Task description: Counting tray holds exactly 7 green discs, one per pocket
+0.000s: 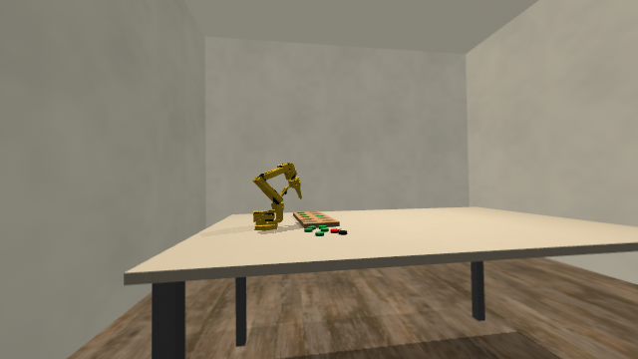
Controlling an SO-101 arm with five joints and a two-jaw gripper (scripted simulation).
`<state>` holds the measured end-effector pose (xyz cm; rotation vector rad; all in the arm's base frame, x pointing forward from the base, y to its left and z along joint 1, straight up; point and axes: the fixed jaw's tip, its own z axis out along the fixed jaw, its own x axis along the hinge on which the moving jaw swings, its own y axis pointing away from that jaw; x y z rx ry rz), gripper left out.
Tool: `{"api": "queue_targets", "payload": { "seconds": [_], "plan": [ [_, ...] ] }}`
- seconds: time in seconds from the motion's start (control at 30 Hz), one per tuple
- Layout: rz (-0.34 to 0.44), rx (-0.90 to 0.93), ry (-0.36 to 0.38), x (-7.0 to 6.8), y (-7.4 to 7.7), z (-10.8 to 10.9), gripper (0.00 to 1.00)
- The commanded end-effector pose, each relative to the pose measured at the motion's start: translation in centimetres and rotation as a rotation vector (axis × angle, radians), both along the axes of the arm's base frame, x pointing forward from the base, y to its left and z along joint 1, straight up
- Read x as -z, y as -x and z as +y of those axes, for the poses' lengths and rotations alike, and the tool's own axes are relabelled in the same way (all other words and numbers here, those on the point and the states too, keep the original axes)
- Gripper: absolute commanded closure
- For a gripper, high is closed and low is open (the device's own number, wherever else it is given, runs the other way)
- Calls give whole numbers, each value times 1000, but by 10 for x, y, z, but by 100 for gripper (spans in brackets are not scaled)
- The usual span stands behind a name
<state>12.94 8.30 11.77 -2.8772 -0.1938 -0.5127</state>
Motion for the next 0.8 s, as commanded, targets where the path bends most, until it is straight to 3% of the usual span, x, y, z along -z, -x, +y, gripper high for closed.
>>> {"api": "queue_targets", "payload": {
  "seconds": [0.0,0.43,0.5,0.77],
  "plan": [
    [-7,108,-50,-8,-6,-1,10],
    [128,676,-174,-7,-25,-14,19],
    [128,676,-174,-7,-25,-14,19],
    [209,1095,-267,-5,-40,-26,26]
  ]
}}
